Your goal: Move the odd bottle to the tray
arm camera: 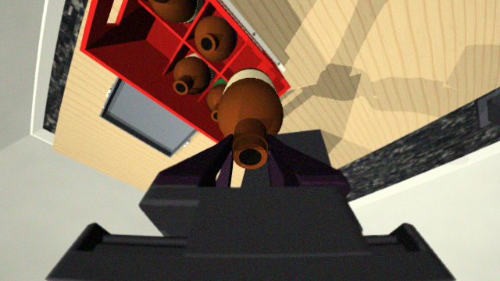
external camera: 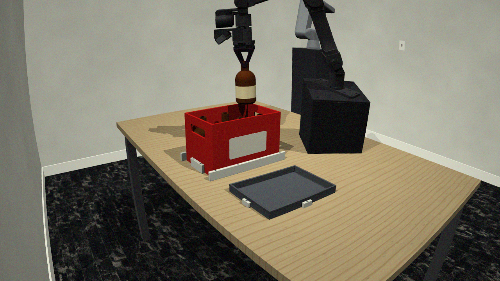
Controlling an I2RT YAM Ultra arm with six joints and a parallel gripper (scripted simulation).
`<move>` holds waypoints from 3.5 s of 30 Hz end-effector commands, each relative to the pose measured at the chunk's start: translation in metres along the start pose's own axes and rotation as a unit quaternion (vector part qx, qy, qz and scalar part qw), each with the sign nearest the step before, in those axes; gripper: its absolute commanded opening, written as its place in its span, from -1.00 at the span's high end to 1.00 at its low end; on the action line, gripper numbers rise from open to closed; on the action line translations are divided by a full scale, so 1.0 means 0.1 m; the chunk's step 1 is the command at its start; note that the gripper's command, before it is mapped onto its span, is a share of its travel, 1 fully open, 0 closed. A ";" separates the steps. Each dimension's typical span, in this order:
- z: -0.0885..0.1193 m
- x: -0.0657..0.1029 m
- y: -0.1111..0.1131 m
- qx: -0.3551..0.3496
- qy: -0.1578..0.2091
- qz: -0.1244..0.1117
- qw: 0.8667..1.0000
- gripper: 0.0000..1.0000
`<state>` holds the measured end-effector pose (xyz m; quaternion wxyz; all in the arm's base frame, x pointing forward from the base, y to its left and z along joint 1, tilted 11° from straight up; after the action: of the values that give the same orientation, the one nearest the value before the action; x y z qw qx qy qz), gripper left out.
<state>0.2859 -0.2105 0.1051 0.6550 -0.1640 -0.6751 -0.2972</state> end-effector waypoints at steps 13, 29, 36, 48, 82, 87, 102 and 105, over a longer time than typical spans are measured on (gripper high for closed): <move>-0.09 0.30 -0.02 0.001 -0.042 0.002 0.999 1.00; -0.08 0.30 -0.01 -0.003 -0.042 0.001 0.999 1.00; -0.08 0.29 0.06 0.003 -0.041 0.001 0.999 1.00; -0.08 0.29 0.14 0.006 -0.044 0.001 0.999 1.00; 0.07 0.20 0.45 0.004 -0.033 0.001 0.999 1.00; 0.07 0.23 0.53 0.005 -0.038 0.001 0.999 1.00; 0.17 0.20 0.75 0.004 -0.031 0.002 0.999 1.00; 0.16 0.22 0.82 0.005 -0.036 0.001 0.999 1.00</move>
<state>0.3193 -0.1439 0.1246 0.6503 -0.1625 -0.6838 -0.2884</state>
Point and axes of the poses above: the point where the finger pads meet when closed, its own x axis back along the fingers, its own y axis across the jaws, z = x × y, the point moved 1 cm from there along x, back along the fingers, and after that the axes turned 11 degrees about x, right-handed, at the moved point
